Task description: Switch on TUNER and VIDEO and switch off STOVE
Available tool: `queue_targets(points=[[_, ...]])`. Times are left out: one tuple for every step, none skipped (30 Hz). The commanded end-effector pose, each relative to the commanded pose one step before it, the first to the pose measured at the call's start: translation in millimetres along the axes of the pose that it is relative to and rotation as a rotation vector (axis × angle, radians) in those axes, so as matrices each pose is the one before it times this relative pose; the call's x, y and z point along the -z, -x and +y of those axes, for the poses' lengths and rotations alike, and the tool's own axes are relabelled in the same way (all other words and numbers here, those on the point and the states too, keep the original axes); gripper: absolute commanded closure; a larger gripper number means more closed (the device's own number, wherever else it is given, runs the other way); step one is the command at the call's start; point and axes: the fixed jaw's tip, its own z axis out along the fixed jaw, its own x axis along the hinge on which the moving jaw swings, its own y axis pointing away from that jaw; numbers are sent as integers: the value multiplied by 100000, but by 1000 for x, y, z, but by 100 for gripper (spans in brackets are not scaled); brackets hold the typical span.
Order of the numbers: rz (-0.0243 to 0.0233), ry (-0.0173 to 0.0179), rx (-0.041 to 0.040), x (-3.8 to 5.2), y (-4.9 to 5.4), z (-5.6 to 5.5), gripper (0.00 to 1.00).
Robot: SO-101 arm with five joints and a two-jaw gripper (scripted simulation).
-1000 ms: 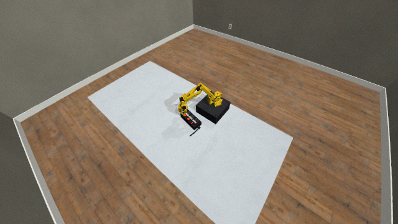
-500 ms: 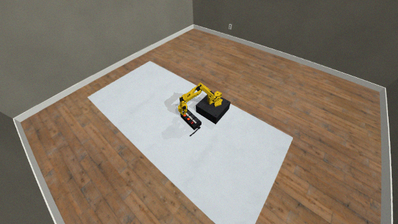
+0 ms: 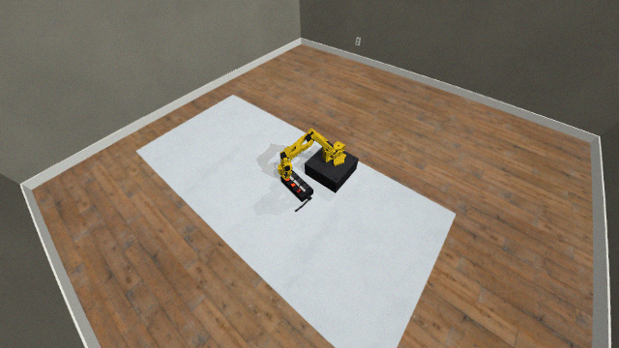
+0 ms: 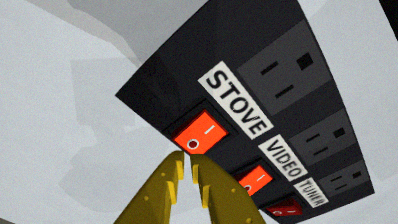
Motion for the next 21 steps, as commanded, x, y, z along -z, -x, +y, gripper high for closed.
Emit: queue_targets(points=[[-308,-1043,-137,-2781,2659,-2021,100],[0,-1,13,150,-66,82,100],[0,0,16,185,-82,102,100],[0,-1,18,206,-90,112,100],[0,0,18,215,-95,117,100],[0,-1,18,206,-90,111,100],[0,0,16,186,-82,100,100],[0,-1,13,151,-65,80,100],[0,1,9,111,-49,60,100],[0,-1,6,66,-28,35,100],[0,1,2,29,-13,16,100],[0,-1,0,4,-1,2,100],[0,0,0,0,0,0,100],[0,0,0,0,0,0,100],[0,1,0,-26,1,-3,100],[0,-1,0,-168,12,-27,100],[0,1,0,-390,25,-62,100],[0,-1,-1,-645,44,-106,100],[0,1,-1,-885,59,-148,100],[0,-1,-1,-1081,77,-188,100],[0,1,-1,-1205,86,-215,100]])
